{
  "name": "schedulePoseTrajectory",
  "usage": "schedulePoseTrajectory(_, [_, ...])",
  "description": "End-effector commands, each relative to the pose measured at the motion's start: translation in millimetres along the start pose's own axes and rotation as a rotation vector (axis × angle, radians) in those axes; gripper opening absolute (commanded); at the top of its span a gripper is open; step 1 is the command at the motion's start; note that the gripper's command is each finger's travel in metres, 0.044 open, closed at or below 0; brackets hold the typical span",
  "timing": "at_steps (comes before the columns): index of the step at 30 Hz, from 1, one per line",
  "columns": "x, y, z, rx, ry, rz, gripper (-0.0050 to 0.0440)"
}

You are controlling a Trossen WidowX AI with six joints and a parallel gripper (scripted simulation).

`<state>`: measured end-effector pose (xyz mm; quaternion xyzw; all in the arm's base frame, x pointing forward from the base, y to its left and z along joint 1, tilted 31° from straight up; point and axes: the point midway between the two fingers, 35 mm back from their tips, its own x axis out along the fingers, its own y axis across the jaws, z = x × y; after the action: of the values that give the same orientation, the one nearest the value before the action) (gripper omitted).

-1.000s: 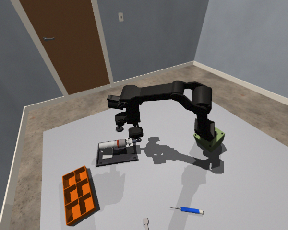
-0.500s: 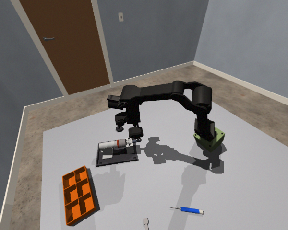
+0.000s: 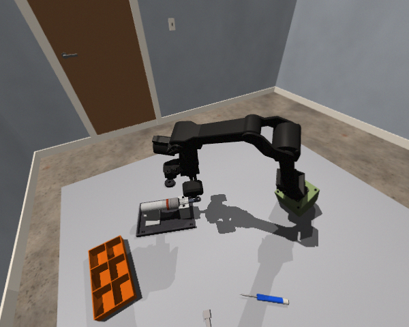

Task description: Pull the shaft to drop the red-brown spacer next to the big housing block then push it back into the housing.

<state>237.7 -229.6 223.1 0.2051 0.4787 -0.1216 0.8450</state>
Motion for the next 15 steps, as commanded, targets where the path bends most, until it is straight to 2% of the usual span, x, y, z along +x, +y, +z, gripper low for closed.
schedulePoseTrajectory(1, [3, 0, 1, -0.001, -0.007, -0.006, 0.0440])
schedulePoseTrajectory(3, [11, -1, 1, -0.001, -0.007, -0.006, 0.0440])
schedulePoseTrajectory(6, [45, -1, 0, -0.004, -0.005, -0.005, 0.0440])
schedulePoseTrajectory(8, [56, -1, -1, -0.005, -0.005, -0.005, 0.0440])
schedulePoseTrajectory(15, [51, 0, 3, -0.012, -0.027, -0.010, 0.0440])
